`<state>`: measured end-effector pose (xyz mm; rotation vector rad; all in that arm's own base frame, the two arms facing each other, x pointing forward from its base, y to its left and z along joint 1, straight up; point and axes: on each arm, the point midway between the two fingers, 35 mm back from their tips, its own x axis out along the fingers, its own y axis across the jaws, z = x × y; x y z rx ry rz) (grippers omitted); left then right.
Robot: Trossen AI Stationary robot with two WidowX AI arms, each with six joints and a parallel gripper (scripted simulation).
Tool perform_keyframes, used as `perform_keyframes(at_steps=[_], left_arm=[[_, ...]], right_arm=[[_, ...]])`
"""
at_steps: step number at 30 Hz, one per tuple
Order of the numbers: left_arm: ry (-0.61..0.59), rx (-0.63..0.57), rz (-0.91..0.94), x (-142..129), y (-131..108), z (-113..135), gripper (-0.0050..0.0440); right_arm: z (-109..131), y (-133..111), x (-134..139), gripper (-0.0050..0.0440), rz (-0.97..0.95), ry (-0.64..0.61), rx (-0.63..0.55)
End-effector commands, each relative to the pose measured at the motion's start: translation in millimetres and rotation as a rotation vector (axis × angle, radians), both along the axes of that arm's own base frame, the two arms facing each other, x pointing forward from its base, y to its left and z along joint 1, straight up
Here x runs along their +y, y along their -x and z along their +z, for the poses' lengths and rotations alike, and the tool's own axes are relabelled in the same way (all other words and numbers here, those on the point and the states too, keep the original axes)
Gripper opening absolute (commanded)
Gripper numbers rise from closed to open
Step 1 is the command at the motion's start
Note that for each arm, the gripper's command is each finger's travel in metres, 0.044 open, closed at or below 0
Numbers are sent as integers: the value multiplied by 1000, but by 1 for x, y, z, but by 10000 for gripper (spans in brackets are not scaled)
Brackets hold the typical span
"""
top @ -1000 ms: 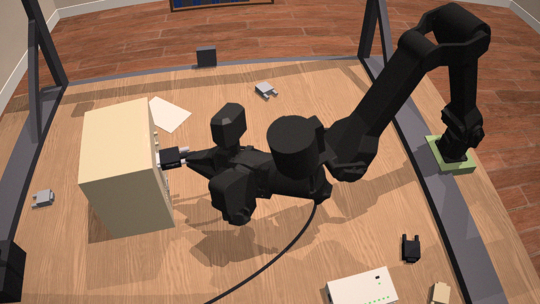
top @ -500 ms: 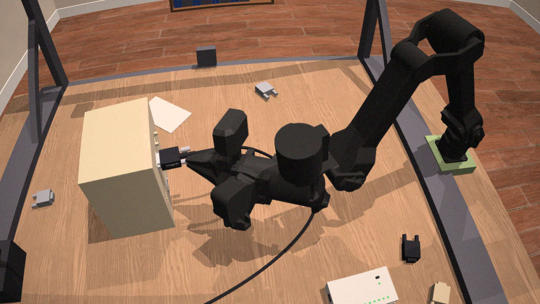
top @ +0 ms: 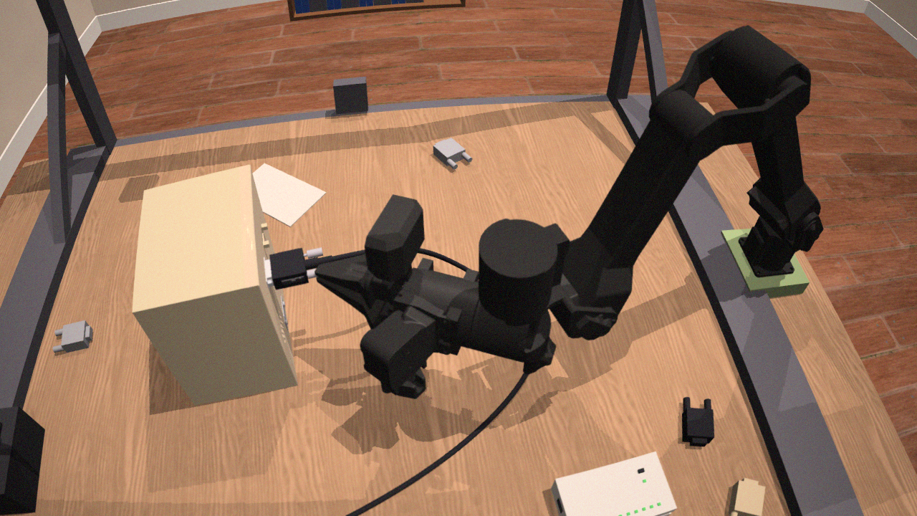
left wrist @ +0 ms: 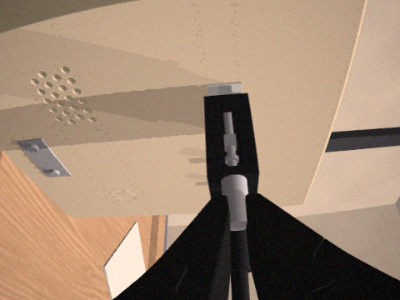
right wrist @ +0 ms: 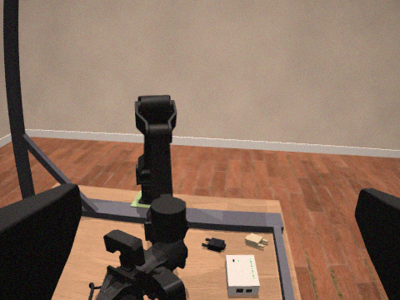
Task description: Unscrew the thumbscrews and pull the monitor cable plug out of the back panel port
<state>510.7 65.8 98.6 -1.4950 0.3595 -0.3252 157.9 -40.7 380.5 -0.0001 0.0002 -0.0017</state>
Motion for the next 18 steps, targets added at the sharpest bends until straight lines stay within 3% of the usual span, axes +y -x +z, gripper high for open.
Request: perform_keyframes(at_steps=[1,3,11,13,18], left_arm=[[26,-32,2,1,-2,10,0],[26,-32,2,1,-2,10,0],[26,-32,2,1,-2,10,192],[26,-32,2,1,-2,10,192],[26,-32,2,1,-2,10,312]], right_arm=[[3,0,1,440,2,5,-1],[3,0,1,440,2,5,-1],[3,0,1,440,2,5,-1],[3,0,1,440,2,5,-1],[3,0,1,440,2,5,-1]])
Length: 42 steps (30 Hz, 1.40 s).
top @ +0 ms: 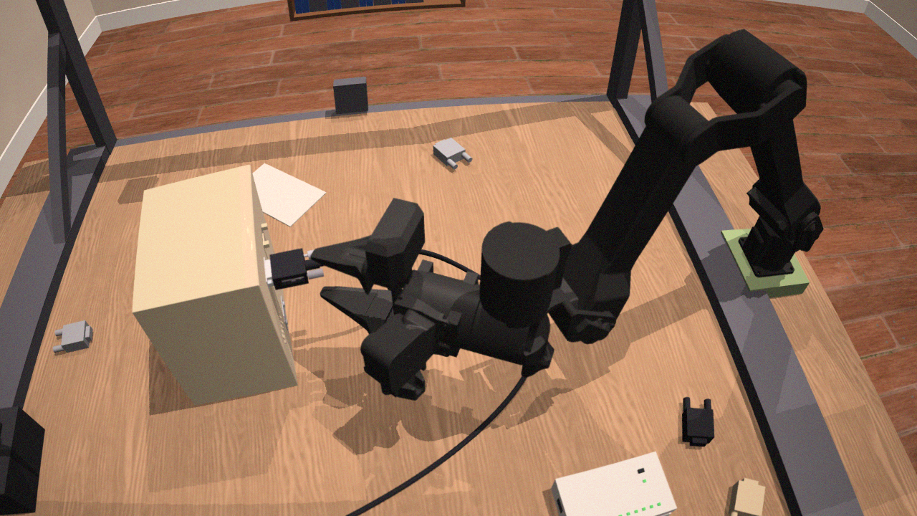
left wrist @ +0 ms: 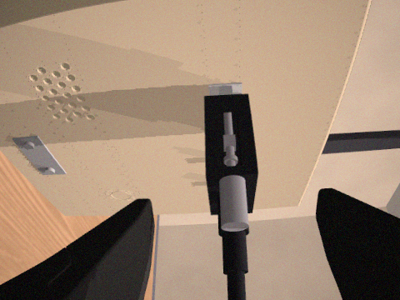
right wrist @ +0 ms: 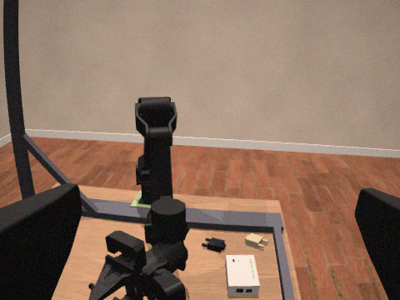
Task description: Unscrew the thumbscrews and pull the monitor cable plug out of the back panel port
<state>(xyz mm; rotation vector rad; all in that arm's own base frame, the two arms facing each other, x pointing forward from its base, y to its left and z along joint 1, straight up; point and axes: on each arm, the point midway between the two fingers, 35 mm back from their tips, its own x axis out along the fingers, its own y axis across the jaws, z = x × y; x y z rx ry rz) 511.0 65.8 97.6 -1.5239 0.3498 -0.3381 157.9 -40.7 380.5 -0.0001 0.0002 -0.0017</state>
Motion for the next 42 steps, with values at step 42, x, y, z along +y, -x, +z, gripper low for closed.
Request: perform_keyframes(at_steps=[42], left_arm=[[-589,77,11,-3,-2,23,368]], right_arm=[[3,0,1,440,2,5,-1]])
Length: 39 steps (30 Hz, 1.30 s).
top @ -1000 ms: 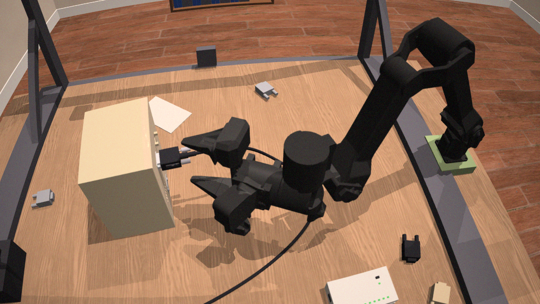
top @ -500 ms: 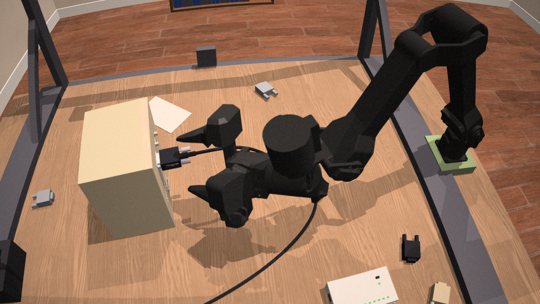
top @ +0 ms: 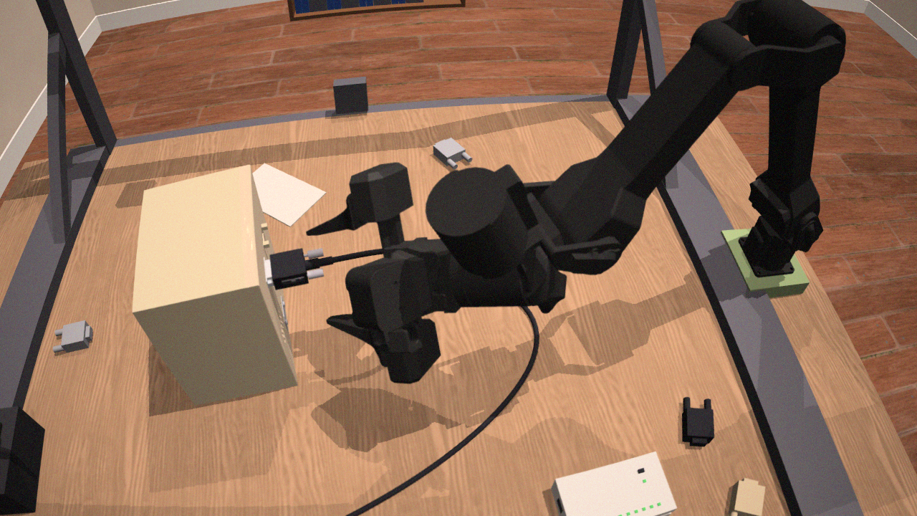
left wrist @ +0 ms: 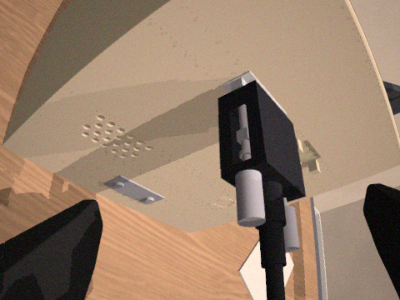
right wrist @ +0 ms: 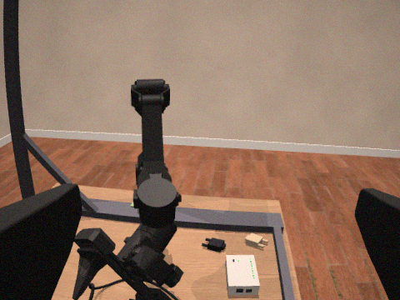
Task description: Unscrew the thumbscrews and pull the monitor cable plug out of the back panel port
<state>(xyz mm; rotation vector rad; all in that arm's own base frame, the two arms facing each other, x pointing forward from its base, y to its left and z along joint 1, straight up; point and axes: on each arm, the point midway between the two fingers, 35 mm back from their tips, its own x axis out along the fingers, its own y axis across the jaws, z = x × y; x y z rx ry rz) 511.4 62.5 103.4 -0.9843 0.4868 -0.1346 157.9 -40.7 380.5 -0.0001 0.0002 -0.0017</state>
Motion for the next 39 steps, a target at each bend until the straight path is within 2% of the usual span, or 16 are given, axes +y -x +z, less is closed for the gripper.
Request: perform_keyframes(at_steps=[1,2,4,17,25,33,39], left_arm=[[-20,-35,0,1,-2,17,344],[-20,-35,0,1,-2,17,320],[-20,-35,0,1,-2,17,320],[-20,-35,0,1,-2,17,8],[-20,-35,0,1,-2,17,0],[76,-51,-2,2,-2,16,0],[88,-53,-2,2,-2,15,0]], right_arm=[[3,0,1,440,2,5,-1],[3,0,1,440,2,5,-1],[3,0,1,440,2,5,-1],[3,0,1,440,2,5,-1],[3,0,1,440,2,5,-1],[3,0,1,440,2,5,-1],[3,0,1,440,2,5,-1]])
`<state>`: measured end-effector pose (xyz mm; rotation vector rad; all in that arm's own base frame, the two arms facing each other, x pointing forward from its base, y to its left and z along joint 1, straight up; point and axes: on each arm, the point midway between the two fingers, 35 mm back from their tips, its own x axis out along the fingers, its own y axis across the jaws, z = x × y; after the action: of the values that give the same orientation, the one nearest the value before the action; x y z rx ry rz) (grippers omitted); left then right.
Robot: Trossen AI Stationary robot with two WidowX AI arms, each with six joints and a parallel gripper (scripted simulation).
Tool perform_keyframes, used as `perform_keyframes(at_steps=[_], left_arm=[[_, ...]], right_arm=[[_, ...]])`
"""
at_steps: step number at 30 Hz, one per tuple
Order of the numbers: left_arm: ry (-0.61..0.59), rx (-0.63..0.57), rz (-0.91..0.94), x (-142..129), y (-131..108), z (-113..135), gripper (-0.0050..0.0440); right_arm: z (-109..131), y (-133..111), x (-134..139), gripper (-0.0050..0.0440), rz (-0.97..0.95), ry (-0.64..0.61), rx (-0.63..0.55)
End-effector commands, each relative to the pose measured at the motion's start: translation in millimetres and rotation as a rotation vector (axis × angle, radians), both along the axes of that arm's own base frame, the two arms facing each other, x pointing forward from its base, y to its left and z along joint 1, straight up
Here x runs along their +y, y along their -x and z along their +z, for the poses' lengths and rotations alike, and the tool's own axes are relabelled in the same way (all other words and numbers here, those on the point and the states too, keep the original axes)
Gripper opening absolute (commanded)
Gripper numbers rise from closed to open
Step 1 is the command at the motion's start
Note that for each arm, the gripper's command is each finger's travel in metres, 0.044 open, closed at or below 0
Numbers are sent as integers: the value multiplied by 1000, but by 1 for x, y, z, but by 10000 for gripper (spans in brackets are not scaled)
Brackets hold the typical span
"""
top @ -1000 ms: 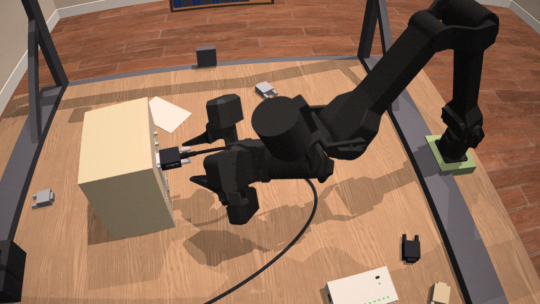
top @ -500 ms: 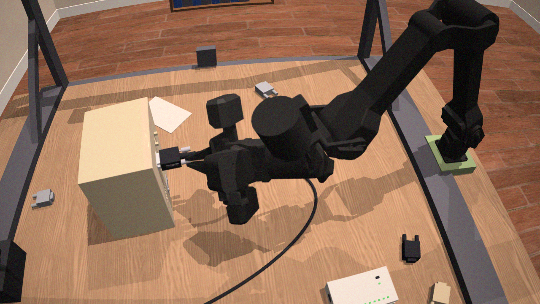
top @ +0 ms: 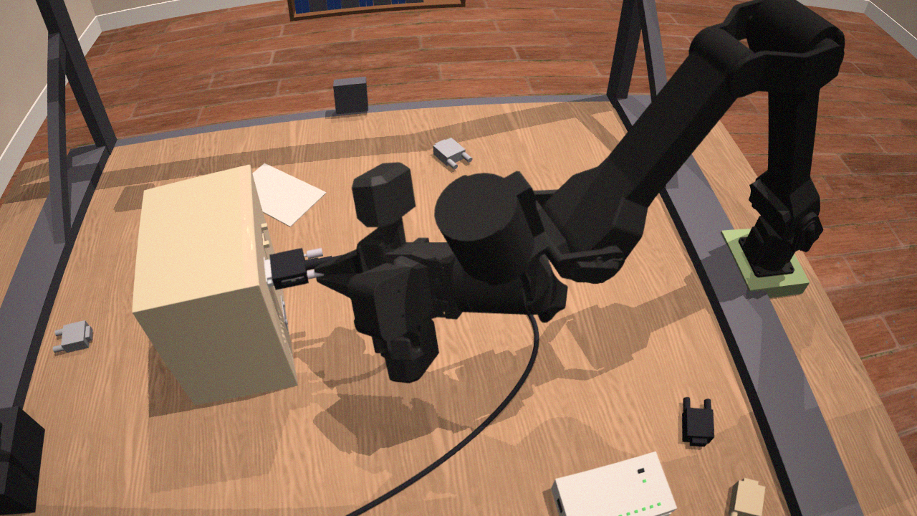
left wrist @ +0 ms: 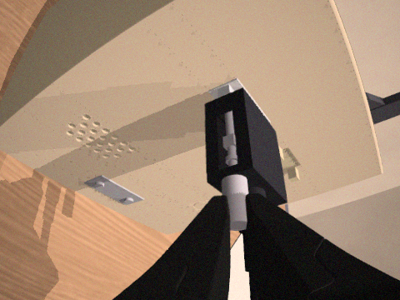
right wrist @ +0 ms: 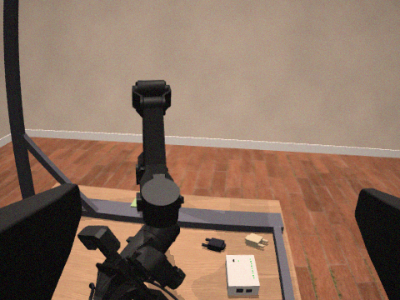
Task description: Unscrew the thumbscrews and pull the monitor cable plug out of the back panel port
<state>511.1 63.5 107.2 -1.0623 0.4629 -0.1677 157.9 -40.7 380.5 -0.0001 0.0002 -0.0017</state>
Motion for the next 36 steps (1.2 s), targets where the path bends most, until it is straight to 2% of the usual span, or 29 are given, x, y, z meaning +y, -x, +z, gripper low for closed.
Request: perform_keyframes(at_steps=[1,10,16,19,36], left_arm=[[22,-33,0,1,-2,11,0],[132,-51,-2,2,-1,9,0],[143,-53,-2,2,-1,9,0],[200,-63,-3,2,-1,8,0],[343,-88,-5,3,-1,4,0]], right_arm=[[3,0,1,440,2,5,-1],[3,0,1,440,2,5,-1],[3,0,1,440,2,5,-1],[3,0,1,440,2,5,-1],[3,0,1,440,2,5,-1]])
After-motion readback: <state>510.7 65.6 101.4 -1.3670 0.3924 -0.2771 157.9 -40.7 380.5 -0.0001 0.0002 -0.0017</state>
